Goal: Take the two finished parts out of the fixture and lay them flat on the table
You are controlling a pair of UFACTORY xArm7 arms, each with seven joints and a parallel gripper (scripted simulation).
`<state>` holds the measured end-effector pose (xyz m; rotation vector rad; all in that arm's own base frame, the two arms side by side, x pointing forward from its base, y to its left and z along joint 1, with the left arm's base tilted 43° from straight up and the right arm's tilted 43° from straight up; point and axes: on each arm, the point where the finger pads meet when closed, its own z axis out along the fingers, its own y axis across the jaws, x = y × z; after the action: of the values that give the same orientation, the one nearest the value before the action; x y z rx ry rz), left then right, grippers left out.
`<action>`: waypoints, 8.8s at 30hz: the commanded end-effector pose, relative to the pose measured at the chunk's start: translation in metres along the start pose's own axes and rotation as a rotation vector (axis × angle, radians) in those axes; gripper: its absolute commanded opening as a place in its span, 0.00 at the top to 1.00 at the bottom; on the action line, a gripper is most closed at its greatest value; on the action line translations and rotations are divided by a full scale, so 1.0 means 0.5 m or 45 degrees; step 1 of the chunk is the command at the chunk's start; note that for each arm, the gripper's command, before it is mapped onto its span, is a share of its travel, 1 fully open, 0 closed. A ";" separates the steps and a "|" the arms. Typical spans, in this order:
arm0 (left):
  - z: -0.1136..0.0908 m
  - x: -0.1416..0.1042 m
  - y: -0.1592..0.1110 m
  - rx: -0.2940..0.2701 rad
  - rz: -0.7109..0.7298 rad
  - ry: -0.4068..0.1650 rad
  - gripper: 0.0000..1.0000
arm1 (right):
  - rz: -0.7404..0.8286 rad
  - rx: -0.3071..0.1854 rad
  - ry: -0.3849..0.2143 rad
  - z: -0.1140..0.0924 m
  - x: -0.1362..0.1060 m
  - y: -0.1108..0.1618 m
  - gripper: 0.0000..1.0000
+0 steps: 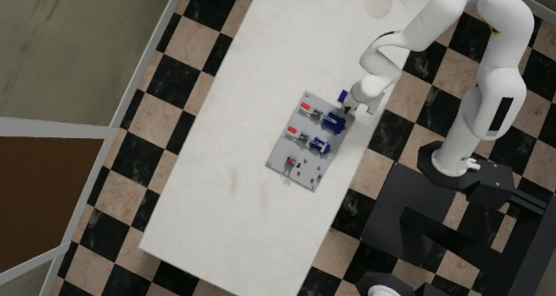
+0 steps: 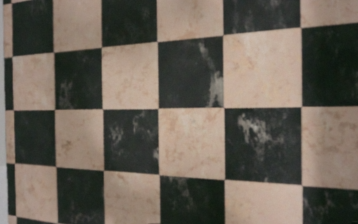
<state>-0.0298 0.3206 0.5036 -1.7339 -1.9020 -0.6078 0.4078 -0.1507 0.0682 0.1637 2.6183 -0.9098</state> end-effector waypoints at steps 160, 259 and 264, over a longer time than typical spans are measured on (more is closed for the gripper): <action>-0.003 0.002 -0.001 -0.002 -0.002 0.005 0.00 | 0.000 -0.003 -0.005 -0.389 -0.003 0.179 0.52; -0.003 0.002 -0.001 -0.002 -0.002 0.005 0.00 | 0.000 -0.006 -0.006 -0.272 -0.249 0.463 0.52; -0.003 0.002 -0.001 -0.002 -0.002 0.005 0.00 | 0.000 -0.006 -0.006 -0.272 -0.286 0.463 0.52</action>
<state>-0.0298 0.3206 0.5036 -1.7339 -1.9020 -0.6078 0.5298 0.1124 0.0791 0.1627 2.6133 -0.9040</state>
